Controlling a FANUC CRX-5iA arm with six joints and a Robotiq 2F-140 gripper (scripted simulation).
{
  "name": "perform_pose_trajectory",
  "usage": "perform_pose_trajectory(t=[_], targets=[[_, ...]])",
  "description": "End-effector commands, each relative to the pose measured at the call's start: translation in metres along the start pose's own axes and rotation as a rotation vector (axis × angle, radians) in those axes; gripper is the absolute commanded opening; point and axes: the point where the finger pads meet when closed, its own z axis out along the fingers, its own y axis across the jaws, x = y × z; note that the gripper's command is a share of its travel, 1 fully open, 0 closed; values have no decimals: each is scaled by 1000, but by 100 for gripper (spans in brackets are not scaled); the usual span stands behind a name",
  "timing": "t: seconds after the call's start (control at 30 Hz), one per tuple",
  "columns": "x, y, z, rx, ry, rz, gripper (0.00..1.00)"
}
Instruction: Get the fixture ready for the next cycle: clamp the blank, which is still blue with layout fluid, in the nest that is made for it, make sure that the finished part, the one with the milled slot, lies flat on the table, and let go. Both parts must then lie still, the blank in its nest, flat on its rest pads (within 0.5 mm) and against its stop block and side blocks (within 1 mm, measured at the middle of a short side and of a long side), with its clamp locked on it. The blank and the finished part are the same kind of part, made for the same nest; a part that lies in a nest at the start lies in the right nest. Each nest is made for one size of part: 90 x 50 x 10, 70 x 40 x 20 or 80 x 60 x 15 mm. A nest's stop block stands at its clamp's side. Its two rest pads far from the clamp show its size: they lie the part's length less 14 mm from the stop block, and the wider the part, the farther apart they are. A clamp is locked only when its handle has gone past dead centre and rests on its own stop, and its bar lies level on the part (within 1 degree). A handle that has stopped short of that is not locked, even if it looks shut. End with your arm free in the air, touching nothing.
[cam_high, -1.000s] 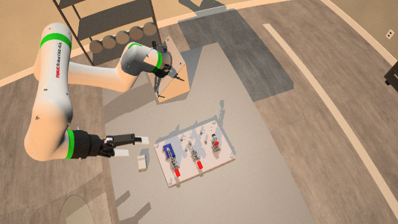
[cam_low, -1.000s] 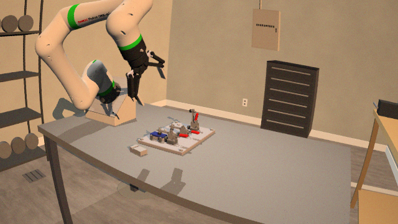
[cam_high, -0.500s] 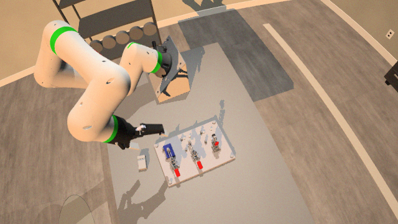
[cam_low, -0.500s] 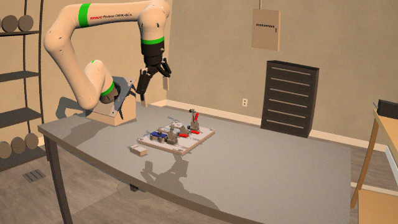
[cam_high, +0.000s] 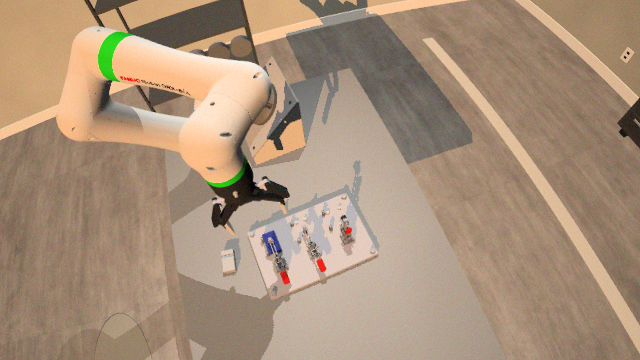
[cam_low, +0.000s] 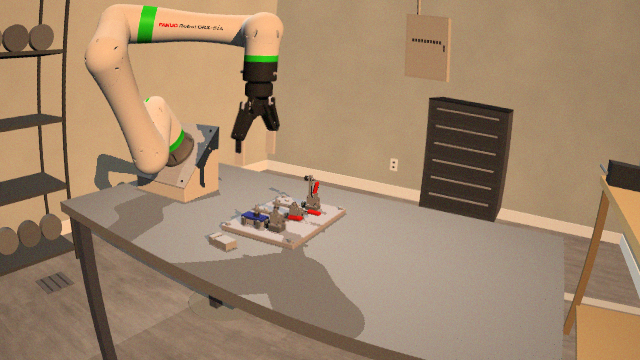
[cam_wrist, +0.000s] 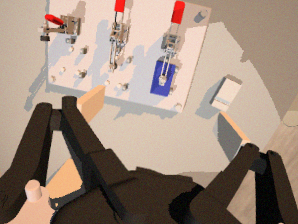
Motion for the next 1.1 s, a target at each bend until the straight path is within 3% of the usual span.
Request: perform_pose_trajectory(t=[0.0,0.1,0.13,1.07], targets=[[0,-4,0,-35,23,-8,100],[0,-5,0,-37,25,-9,100],[0,-5,0,-37,25,-9,28],[0,-5,0,-37,25,-9,28]])
